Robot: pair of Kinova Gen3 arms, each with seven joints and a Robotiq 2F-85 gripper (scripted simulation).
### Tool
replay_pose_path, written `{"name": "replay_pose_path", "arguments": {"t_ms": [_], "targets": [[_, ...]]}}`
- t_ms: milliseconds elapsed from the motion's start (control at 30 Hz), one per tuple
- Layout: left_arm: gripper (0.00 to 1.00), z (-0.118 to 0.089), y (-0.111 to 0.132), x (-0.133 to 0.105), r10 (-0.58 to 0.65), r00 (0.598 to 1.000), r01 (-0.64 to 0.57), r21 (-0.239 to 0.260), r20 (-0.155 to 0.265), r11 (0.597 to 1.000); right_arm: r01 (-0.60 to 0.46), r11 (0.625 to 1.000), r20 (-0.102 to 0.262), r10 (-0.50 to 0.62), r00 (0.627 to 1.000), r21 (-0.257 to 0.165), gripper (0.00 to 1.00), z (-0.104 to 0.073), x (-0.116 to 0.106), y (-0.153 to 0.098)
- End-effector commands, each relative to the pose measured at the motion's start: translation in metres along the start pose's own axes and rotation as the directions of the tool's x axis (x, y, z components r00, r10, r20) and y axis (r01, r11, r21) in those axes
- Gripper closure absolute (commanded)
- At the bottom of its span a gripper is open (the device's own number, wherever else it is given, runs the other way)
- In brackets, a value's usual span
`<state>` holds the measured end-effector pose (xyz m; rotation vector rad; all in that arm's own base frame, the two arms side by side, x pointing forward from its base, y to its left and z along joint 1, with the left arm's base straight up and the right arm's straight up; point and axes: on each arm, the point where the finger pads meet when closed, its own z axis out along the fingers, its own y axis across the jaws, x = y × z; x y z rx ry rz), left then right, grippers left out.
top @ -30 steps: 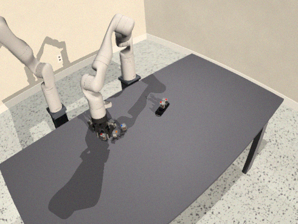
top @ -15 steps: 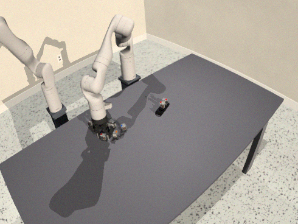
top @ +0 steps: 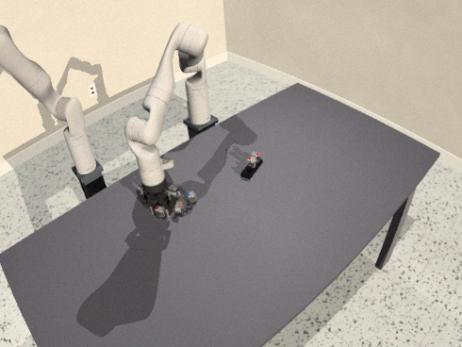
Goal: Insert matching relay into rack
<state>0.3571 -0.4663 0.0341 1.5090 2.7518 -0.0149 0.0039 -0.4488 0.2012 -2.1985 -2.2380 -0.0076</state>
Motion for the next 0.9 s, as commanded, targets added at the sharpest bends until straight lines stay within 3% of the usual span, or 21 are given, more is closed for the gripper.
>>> {"name": "replay_pose_path", "arguments": {"t_ms": [0, 700, 733, 867], "targets": [[0.424, 0.0017, 0.0006, 0.0006, -0.001, 1.0, 0.001, -0.004, 0.0, 1.0, -0.015, 1.0, 0.007, 0.015, 1.0, 0.0, 0.002, 0.0012, -0.0012, -0.0025], [0.424, 0.0017, 0.0006, 0.0006, -0.001, 1.0, 0.001, -0.004, 0.0, 1.0, -0.015, 1.0, 0.007, 0.015, 1.0, 0.0, 0.002, 0.0012, -0.0012, -0.0025], [0.656, 0.0017, 0.0006, 0.0006, -0.001, 1.0, 0.001, -0.004, 0.0, 1.0, -0.015, 1.0, 0.007, 0.015, 1.0, 0.0, 0.002, 0.0012, -0.0012, -0.0025], [0.656, 0.0017, 0.0006, 0.0006, -0.001, 1.0, 0.001, -0.004, 0.0, 1.0, -0.015, 1.0, 0.007, 0.015, 1.0, 0.0, 0.002, 0.0012, -0.0012, -0.0025]]}}
